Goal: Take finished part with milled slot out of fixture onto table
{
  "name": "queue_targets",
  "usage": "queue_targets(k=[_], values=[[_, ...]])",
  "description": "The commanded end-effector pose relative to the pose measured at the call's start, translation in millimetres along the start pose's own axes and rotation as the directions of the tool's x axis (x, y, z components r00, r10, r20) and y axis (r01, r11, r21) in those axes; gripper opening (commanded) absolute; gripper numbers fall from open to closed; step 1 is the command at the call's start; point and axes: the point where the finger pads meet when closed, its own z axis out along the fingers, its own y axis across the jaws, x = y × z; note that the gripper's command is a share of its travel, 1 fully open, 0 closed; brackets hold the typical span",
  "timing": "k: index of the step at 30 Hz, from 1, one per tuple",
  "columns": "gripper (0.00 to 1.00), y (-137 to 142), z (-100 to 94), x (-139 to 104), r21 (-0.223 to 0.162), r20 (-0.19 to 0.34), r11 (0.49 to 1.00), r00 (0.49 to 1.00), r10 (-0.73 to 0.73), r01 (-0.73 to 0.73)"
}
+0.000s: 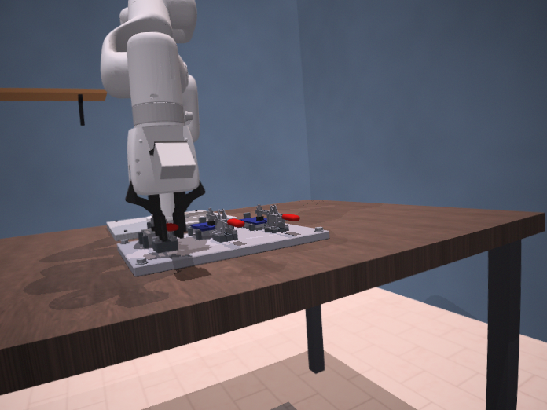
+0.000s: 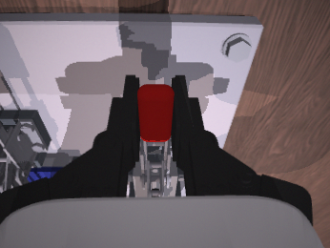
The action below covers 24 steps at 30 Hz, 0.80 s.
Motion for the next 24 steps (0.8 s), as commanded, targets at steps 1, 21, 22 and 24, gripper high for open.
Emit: queue_targets(k=[1,21,22,24], values=[[0.00,0,-2.8,1,-0.001,-0.005,1.000,1.000,0.000,0.000],[0.00,0,-13.0,-5,-0.001,-0.005,1.000,1.000,0.000,0.000],[0.00,0,-13.6,-5,-0.001,-0.005,1.000,1.000,0.000,0.000],[0.00,0,-14.9,-6,-0.001,-0.005,1.000,1.000,0.000,0.000]])
